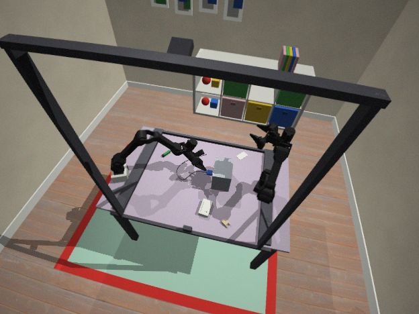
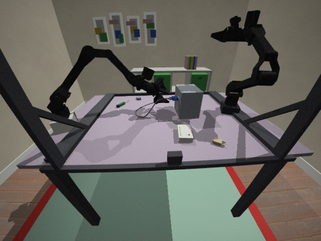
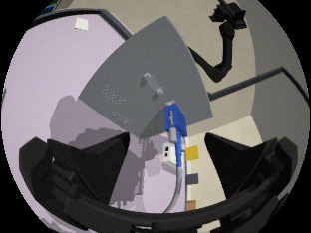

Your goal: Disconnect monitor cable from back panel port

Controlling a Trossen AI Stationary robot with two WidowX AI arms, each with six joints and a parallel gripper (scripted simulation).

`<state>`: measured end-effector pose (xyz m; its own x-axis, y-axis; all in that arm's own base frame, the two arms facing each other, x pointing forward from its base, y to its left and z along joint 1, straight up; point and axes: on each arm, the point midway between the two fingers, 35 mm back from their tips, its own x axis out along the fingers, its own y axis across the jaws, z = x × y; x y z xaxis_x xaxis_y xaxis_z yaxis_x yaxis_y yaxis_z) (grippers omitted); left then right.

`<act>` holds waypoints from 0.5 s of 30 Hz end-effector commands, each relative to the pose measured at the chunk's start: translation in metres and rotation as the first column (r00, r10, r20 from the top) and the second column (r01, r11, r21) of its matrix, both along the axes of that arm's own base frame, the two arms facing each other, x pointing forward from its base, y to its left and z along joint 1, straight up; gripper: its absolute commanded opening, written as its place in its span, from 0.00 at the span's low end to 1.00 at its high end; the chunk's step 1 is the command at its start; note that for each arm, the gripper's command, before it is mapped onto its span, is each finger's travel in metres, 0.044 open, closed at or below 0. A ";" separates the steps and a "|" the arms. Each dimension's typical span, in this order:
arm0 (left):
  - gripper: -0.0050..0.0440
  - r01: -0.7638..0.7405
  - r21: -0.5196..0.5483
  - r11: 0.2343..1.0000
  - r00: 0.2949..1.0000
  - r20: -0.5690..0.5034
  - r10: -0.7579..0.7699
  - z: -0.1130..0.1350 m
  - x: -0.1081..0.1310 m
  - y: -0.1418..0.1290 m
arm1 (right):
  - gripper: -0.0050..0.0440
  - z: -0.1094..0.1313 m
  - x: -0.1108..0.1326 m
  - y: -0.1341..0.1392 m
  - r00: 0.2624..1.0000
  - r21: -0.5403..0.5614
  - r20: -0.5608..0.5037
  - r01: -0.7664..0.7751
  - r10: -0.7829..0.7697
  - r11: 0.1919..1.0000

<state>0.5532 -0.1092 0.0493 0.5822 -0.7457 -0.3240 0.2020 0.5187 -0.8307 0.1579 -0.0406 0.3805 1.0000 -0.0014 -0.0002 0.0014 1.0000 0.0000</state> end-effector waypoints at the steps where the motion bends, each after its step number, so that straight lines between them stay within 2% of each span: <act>1: 0.80 0.001 0.017 1.000 0.999 0.044 -0.002 0.020 0.002 0.000 | 1.00 0.003 0.000 0.001 1.000 -0.006 0.001 -0.001 0.001 1.000; 5: 0.61 0.001 0.017 1.000 0.999 0.044 -0.002 0.020 0.002 0.000 | 1.00 0.003 0.000 0.001 1.000 -0.006 0.001 -0.001 0.001 1.000; 7: 0.61 0.001 0.017 1.000 0.999 0.044 -0.002 0.020 0.002 0.000 | 1.00 0.003 0.000 0.001 1.000 -0.006 0.001 -0.001 0.001 1.000; 15: 0.22 0.001 0.017 1.000 0.999 0.044 -0.002 0.020 0.002 0.000 | 1.00 0.003 0.000 0.001 1.000 -0.006 0.001 -0.001 0.001 1.000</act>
<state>0.5527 -0.1093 0.0541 0.5834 -0.7435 -0.3269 0.2129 0.5284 -0.8218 0.1579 -0.0406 0.3805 1.0000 -0.0014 -0.0002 0.0014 1.0000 0.0000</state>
